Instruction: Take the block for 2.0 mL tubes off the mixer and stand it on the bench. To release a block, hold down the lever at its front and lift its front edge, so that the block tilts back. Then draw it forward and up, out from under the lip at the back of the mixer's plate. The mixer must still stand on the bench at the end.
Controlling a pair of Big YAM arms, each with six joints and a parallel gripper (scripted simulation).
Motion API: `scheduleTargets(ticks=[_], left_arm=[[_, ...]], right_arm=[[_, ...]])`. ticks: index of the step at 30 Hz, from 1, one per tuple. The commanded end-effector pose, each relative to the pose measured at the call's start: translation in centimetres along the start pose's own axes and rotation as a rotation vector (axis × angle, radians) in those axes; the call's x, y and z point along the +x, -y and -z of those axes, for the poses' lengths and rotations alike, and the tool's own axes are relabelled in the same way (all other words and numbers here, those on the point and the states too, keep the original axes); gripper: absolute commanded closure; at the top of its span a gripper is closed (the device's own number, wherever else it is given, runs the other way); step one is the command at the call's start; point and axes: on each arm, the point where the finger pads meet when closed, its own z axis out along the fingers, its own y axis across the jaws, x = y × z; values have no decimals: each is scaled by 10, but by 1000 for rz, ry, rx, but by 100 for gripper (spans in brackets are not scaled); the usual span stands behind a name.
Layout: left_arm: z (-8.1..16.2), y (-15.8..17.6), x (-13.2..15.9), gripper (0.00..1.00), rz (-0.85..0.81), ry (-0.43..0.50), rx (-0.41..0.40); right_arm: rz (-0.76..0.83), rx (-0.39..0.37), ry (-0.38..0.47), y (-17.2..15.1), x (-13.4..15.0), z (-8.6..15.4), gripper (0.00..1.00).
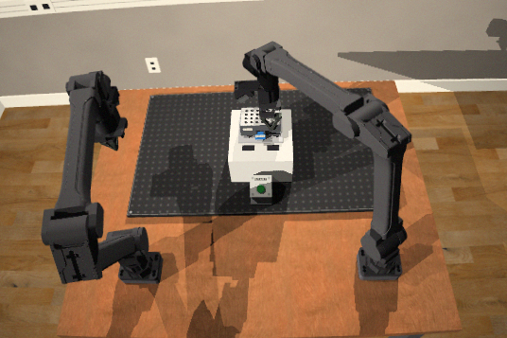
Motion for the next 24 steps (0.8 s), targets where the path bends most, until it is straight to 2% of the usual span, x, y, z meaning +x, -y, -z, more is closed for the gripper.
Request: scheduleTargets(ticks=[1, 13, 24], left_arm=[[18, -2, -8, 100, -5, 39, -9], [0, 0, 2, 100, -5, -8, -2], [4, 0, 0, 100, -5, 4, -4]], right_arm=[[25, 134, 105, 19, -21, 71, 100], [25, 152, 117, 16, -19, 83, 100], [25, 158, 121, 15, -19, 87, 100]])
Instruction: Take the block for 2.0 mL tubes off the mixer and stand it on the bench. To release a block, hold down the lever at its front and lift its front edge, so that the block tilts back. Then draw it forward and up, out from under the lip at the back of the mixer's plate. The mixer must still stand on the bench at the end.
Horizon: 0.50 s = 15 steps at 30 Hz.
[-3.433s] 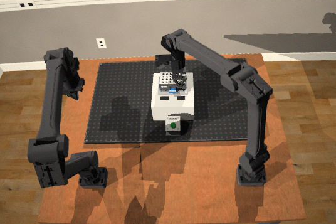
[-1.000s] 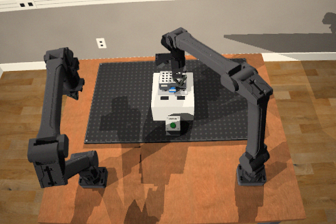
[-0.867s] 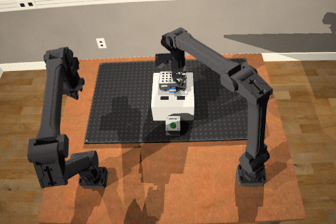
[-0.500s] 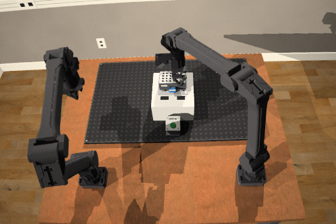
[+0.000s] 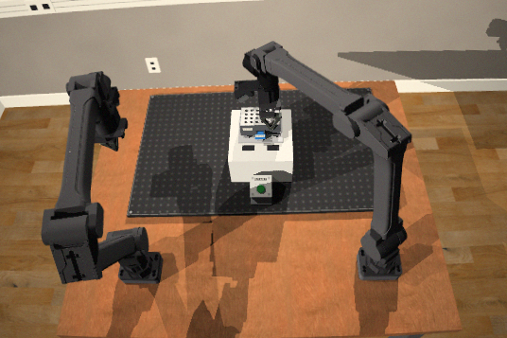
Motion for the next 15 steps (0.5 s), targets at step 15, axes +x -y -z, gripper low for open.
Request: scheduleTargets(ticks=[15], left_arm=[[20, -2, -9, 100, -5, 46, -10]], right_arm=[[22, 125, 99, 20, -21, 67, 100]])
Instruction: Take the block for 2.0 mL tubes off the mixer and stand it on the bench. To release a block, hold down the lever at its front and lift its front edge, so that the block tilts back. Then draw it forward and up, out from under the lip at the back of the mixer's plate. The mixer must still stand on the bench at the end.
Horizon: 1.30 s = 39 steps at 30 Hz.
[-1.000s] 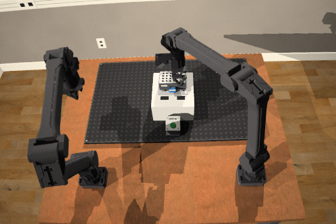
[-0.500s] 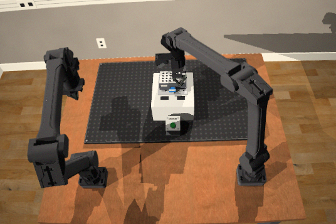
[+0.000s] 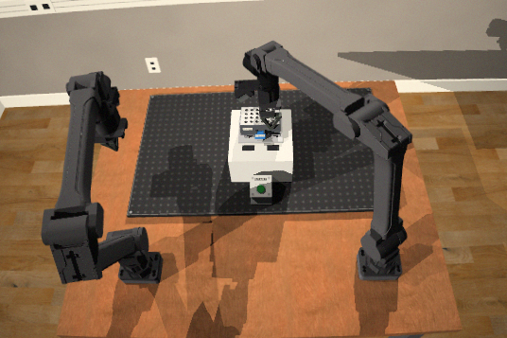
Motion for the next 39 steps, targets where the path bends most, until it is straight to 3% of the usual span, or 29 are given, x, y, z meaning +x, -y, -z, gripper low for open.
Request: scheduleTargets(ticks=[1, 18, 39], left_arm=[[21, -2, -9, 100, -5, 47, -10], [25, -2, -11, 100, -5, 60, -11], [1, 1, 2, 100, -6, -2, -2]], right_arm=[[22, 118, 94, 21, -22, 63, 100], [22, 141, 109, 17, -20, 78, 100], [21, 143, 111, 15, -19, 80, 100]])
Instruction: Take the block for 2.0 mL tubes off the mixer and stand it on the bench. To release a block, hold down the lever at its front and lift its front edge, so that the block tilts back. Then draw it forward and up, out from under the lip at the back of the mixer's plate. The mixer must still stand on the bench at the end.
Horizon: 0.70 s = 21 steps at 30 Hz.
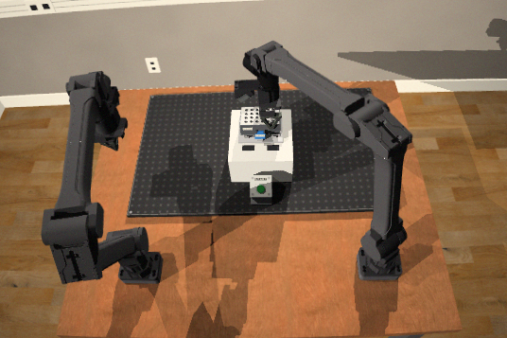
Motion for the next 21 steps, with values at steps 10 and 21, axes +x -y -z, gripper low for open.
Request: scheduleTargets(ticks=[10, 21], left_arm=[[10, 0, -3, 100, -6, 21, -5], [20, -1, -8, 100, -6, 48, -9]], right_arm=[[19, 116, 92, 20, -21, 63, 100], [20, 131, 102, 17, -20, 73, 100]])
